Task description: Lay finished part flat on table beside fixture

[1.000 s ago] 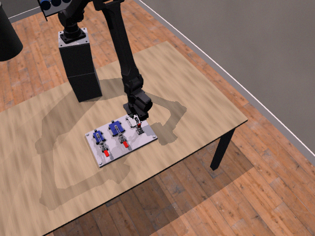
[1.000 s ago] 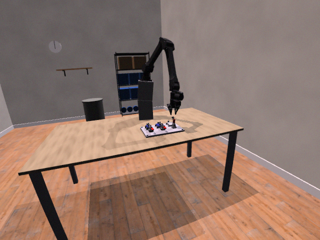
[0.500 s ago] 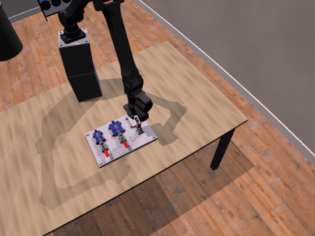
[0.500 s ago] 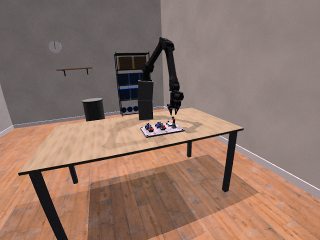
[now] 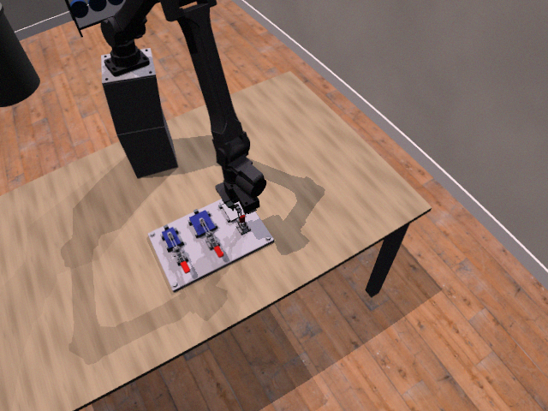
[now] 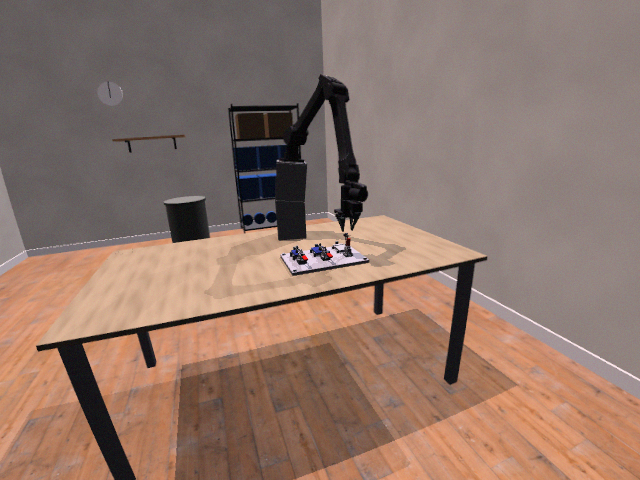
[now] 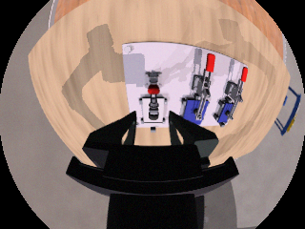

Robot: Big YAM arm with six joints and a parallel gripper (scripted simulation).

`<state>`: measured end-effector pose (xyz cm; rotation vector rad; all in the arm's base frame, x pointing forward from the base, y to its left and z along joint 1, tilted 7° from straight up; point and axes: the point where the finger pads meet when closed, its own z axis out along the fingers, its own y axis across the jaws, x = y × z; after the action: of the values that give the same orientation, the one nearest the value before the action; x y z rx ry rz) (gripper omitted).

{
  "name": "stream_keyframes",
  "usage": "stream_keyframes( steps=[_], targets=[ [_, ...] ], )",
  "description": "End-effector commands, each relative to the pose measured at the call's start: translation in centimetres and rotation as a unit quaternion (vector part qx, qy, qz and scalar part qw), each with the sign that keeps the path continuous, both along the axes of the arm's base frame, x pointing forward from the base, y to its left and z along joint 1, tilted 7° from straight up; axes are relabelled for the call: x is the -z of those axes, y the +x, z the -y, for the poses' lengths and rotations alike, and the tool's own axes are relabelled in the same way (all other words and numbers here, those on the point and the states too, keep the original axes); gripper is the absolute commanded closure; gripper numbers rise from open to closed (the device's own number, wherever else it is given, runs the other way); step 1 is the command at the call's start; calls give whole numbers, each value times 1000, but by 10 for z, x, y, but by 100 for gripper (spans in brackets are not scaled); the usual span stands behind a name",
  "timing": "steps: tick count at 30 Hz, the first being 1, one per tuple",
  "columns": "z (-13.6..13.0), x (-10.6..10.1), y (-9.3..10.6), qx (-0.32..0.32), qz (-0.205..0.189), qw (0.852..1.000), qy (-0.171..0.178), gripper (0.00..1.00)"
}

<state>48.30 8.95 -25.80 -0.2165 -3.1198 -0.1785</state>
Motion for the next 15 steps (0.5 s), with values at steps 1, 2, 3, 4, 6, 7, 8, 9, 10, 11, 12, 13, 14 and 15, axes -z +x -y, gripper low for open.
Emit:
stream_keyframes(
  steps=[1,2,3,4,6,7,8,9,10,11,12,13,14,15],
  targets=[
    [7,9,12,2,9,1000,-1,55],
    [7,9,11,2,8,1000,-1,55],
    [7,9,9,2,5,1000,-1,55],
    [7,11,4,1,1,1000,-2,55],
    [7,10,12,2,10,1000,-1,55],
    [7,11,10,2,6,1000,-2,55],
    [7,11,7,1,3,1000,-2,55],
    [7,11,14,2,12,1000,-1,55],
    [7,11,13,2,11,1000,-1,55],
    [7,11,12,2,8,1000,-1,55],
    [7,11,12,2,8,1000,-1,55],
    [7,11,12,2,8,1000,-1,55],
    [8,14,3,1,0,1000,-3,55],
    [8,13,12,2,11,1000,-2,55]
  ],
)
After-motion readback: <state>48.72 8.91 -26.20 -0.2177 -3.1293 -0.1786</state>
